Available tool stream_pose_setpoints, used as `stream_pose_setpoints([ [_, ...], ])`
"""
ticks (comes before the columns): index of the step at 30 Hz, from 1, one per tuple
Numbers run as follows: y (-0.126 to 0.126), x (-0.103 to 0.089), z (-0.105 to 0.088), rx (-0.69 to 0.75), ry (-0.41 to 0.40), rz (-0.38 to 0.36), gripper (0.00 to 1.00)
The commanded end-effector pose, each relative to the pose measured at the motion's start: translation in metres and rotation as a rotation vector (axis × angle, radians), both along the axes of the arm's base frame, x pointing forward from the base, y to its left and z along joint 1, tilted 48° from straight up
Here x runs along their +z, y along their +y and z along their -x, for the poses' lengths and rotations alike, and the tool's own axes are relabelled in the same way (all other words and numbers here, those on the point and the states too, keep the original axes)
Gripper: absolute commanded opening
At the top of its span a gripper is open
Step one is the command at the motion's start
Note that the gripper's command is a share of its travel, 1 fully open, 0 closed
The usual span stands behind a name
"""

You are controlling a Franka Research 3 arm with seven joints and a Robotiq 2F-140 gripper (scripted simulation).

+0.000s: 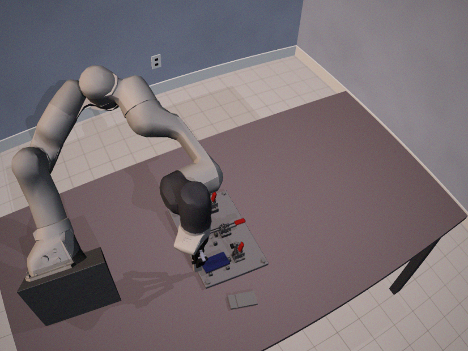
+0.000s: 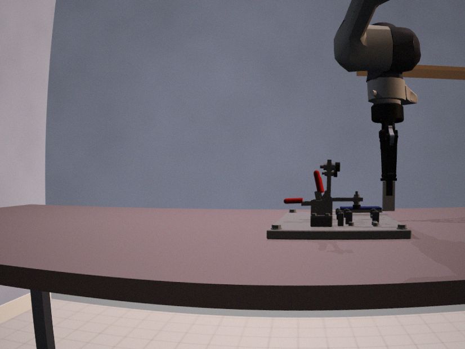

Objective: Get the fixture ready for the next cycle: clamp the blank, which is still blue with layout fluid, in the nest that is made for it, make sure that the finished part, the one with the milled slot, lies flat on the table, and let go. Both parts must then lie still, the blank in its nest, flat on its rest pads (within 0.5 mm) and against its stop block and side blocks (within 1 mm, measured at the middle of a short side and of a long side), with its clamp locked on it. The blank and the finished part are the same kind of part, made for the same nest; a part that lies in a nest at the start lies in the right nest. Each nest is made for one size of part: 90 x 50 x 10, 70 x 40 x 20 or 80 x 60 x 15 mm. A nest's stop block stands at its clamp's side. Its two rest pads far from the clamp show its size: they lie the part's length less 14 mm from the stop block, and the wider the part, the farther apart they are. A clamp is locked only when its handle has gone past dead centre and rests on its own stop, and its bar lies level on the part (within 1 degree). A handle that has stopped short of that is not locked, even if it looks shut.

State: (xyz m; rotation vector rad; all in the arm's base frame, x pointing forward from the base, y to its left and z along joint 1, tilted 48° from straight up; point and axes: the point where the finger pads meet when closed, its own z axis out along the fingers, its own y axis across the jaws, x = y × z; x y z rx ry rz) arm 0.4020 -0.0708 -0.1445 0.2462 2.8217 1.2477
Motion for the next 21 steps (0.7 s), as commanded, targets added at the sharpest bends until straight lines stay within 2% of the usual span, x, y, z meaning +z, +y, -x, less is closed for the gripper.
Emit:
stream_pose_setpoints([
  [1, 0.002, 0.000, 0.008, 0.006, -0.002, 0.000, 0.00],
  [12, 0.002, 0.002, 0.014, 0.006, -0.002, 0.000, 0.00],
  [21, -0.024, 0.025, 0.018, 0.006, -0.002, 0.000, 0.00],
])
